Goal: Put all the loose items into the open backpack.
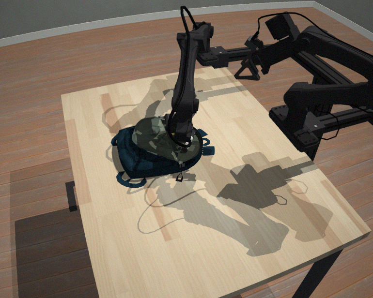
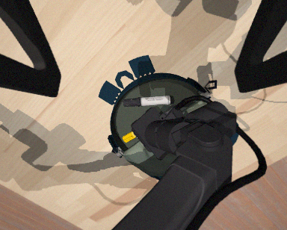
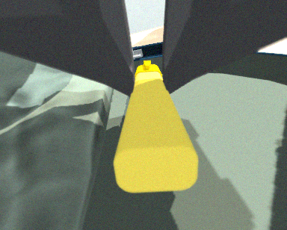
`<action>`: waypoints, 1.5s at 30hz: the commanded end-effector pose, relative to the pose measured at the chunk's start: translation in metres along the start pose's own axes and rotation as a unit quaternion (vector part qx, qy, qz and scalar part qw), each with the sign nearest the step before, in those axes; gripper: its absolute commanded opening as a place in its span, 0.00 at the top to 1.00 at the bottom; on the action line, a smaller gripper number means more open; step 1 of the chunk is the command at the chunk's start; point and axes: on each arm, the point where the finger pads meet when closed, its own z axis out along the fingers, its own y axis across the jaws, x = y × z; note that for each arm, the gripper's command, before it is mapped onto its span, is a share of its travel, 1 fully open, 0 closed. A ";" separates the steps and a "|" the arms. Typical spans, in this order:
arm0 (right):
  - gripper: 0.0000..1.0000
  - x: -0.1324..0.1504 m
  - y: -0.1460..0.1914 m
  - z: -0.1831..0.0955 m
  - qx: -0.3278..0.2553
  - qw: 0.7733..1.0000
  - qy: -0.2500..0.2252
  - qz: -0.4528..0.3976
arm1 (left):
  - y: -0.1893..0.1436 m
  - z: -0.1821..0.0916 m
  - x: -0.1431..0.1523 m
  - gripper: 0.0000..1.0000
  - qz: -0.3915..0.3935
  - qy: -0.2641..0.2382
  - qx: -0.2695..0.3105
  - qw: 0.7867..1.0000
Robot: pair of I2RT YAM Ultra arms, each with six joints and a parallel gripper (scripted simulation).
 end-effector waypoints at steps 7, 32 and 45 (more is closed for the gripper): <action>0.56 -0.005 0.001 -0.005 0.002 1.000 -0.001 -0.004 | 0.002 -0.010 -0.009 0.00 -0.009 -0.017 0.001 1.000; 0.00 -0.024 -0.007 -0.067 -0.001 0.997 -0.074 0.028 | 0.002 -0.010 -0.009 0.00 -0.009 -0.017 0.001 1.000; 0.00 -0.011 -0.019 -0.097 -0.040 0.975 -0.192 0.100 | 0.002 -0.010 -0.009 0.00 -0.009 -0.017 0.001 1.000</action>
